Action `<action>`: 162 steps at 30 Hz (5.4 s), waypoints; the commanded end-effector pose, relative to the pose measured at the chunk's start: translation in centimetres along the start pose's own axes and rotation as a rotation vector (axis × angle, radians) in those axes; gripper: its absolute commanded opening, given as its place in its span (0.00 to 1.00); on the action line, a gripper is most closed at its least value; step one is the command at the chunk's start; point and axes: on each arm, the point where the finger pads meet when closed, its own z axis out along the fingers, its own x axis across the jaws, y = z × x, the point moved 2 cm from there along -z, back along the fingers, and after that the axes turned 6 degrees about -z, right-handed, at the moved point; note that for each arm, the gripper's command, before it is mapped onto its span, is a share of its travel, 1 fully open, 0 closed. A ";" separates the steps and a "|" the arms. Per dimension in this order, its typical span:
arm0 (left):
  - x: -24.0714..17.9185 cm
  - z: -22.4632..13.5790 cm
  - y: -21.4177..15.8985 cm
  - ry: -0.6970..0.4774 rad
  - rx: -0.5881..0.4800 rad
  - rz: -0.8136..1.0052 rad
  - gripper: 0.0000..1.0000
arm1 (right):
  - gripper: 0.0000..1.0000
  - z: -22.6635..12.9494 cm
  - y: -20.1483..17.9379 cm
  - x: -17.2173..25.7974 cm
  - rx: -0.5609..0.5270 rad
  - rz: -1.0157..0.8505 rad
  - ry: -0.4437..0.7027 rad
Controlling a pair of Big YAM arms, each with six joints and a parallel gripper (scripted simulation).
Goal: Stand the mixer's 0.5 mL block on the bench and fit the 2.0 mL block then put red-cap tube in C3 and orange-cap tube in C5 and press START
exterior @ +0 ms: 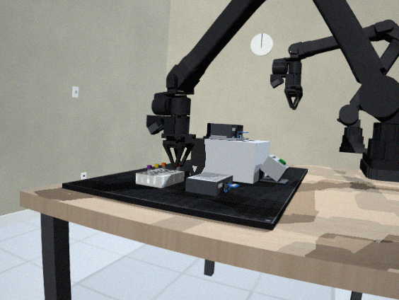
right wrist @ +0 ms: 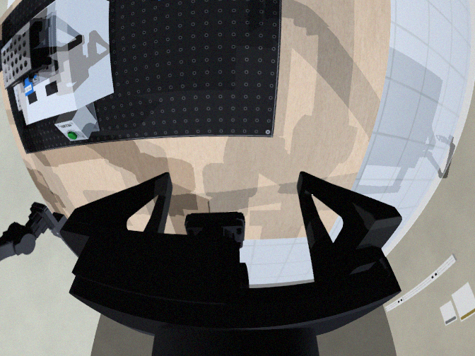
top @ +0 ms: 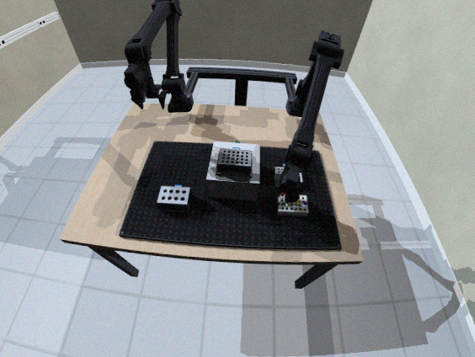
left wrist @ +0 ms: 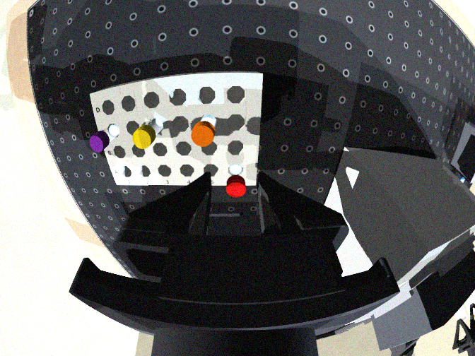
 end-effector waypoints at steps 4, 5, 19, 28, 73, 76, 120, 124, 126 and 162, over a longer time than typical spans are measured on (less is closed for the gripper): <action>-1.2 0.6 1.0 0.000 -0.014 0.020 0.36 | 1.00 -1.3 0.7 0.0 -0.033 0.002 -0.005; -1.2 0.7 0.9 0.000 -0.013 0.021 0.36 | 1.00 -1.4 0.8 0.0 -0.038 0.003 -0.006; -0.2 -0.5 1.7 -0.007 -0.032 -0.002 0.36 | 1.00 -2.8 1.7 -0.2 -0.071 0.006 -0.013; 0.1 -1.6 2.1 -0.013 -0.050 -0.011 0.36 | 1.00 -3.1 1.9 -0.3 -0.079 0.006 -0.014; -1.0 0.4 0.8 0.000 -0.011 0.011 0.36 | 1.00 -1.0 0.5 0.0 -0.025 0.002 -0.007; -1.0 0.2 0.9 -0.002 -0.015 0.012 0.09 | 1.00 -1.4 0.9 -0.1 -0.036 0.003 -0.009; -1.1 -1.8 1.2 -0.009 -0.034 0.018 0.09 | 1.00 -2.3 1.7 -0.3 -0.059 0.005 -0.014; -1.1 -2.1 1.3 -0.010 -0.038 0.022 0.09 | 1.00 -1.6 1.2 -0.2 -0.043 0.004 -0.011; -1.1 -2.2 1.3 -0.011 -0.040 0.021 0.09 | 1.00 -1.3 1.0 -0.1 -0.036 0.003 -0.010; -0.7 -3.1 0.3 -0.005 -0.020 0.002 0.09 | 1.00 -2.7 2.1 -0.4 -0.071 0.006 -0.016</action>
